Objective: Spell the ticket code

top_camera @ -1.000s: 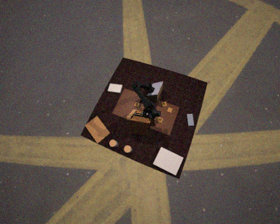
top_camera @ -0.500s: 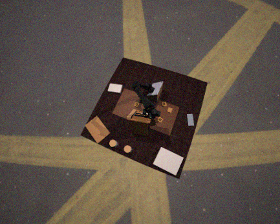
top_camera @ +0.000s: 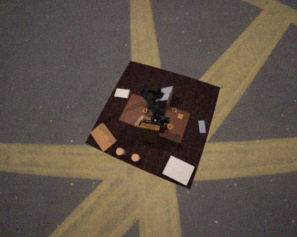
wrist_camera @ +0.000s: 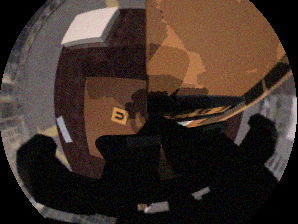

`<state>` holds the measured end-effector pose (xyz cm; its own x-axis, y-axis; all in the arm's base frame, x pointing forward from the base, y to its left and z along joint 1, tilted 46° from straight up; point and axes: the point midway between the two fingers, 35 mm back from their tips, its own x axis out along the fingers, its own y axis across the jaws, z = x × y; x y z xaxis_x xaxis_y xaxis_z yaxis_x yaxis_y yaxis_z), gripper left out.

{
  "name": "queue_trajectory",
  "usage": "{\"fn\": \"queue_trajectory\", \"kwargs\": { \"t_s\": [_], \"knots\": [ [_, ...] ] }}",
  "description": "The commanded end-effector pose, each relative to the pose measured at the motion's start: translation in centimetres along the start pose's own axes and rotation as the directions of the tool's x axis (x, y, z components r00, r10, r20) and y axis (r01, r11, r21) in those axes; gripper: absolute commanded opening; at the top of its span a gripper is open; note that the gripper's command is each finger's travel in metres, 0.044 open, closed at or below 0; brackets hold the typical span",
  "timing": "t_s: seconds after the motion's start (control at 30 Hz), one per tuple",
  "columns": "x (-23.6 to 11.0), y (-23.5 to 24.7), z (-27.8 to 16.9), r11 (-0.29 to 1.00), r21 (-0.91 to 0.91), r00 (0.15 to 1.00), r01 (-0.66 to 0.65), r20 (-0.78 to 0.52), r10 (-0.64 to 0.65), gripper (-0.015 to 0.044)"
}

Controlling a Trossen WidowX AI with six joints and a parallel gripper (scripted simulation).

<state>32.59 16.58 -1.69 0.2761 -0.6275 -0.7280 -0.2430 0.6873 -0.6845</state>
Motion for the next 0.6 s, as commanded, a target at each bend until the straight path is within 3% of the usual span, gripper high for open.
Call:
{"fn": "queue_trajectory", "kwargs": {
  "t_s": [0.0,0.57],
  "knots": [
    [0.1,-0.24,0.0,1.0,-0.004,1.0,0.004,0.0,-0.004,0.0],
    [0.11,-0.81,0.04,1.0,-0.004,1.0,0.004,0.0,-0.004,0.0]
  ]
}}
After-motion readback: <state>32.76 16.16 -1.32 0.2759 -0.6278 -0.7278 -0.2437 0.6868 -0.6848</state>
